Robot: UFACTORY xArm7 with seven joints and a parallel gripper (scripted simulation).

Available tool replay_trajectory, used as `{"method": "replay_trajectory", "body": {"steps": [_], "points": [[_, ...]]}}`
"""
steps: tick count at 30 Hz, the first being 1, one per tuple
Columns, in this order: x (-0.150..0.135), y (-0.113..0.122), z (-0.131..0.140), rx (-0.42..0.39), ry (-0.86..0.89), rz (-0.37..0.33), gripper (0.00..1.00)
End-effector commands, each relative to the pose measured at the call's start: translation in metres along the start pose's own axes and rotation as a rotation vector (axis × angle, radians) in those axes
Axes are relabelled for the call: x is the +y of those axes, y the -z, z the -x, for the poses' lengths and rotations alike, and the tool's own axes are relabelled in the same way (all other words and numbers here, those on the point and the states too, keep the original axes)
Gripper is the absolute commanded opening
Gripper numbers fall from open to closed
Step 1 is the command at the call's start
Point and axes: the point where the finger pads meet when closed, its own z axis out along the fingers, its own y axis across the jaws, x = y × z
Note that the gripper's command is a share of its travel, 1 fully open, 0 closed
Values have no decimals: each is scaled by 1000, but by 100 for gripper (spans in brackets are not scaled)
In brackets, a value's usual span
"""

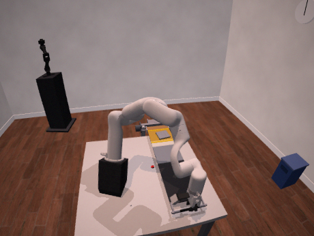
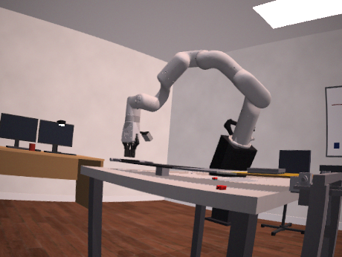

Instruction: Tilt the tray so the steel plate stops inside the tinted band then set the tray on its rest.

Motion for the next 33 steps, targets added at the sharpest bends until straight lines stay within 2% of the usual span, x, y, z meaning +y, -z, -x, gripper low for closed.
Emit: {"method": "replay_trajectory", "body": {"steps": [1,12,23,24,33], "points": [[-1,21,1,-2,0,-4,40],[-1,65,1,-2,0,-4,40],[-1,73,1,-2,0,-4,40],[-1,73,1,-2,0,-4,100],[-1,73,1,-2,0,-4,100]]}}
